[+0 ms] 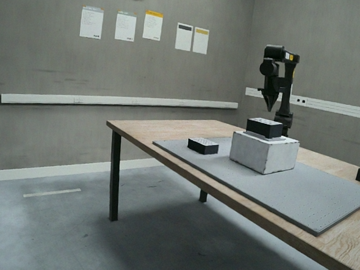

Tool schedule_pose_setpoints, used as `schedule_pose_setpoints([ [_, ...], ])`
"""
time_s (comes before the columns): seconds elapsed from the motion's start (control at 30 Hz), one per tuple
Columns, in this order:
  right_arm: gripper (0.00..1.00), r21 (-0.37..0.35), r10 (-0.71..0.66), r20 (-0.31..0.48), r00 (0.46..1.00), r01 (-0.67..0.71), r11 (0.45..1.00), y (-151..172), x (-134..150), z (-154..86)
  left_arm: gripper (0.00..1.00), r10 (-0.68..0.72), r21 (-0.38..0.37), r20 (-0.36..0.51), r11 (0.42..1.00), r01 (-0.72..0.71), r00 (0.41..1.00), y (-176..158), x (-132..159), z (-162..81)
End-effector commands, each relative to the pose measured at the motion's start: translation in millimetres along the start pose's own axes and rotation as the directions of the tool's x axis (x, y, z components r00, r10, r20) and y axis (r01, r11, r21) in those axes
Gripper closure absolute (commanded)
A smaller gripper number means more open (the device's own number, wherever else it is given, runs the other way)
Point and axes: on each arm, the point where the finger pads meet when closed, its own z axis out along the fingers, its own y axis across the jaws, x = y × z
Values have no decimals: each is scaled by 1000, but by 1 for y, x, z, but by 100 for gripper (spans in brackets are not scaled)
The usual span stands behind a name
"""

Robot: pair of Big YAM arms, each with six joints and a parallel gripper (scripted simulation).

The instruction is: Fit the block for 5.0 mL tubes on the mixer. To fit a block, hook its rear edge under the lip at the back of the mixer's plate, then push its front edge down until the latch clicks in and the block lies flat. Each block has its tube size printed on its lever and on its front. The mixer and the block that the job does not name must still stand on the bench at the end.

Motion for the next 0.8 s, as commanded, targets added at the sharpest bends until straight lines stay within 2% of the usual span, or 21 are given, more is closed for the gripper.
schedule_pose_setpoints([
  [0.0,100,45,78,51,996,-80,996,8,-10,-26,0,-6,-12,66,1000,7,998,5,-14,-27],
  [0.07,100,41,92,57,994,-95,995,5,-9,-27,0,-6,-12,67,1000,7,998,5,-14,-27],
  [0.2,100,39,211,63,975,-214,976,-3,-9,-27,0,-6,-13,70,1000,6,998,5,-15,-29],
  [0.37,100,33,290,60,955,-292,956,16,-15,-24,0,-6,-11,60,1000,6,998,5,-13,-25],
  [0.53,100,24,400,43,916,-401,916,16,-7,-18,0,-6,-8,40,1000,6,999,4,-9,-17],
  [0.63,100,23,411,36,911,-412,911,15,-4,-17,0,-6,-7,37,1000,6,999,4,-8,-15],
  [0.77,100,18,513,29,858,-514,858,17,0,-17,0,-6,-5,21,1000,6,1000,3,-4,-9],
])
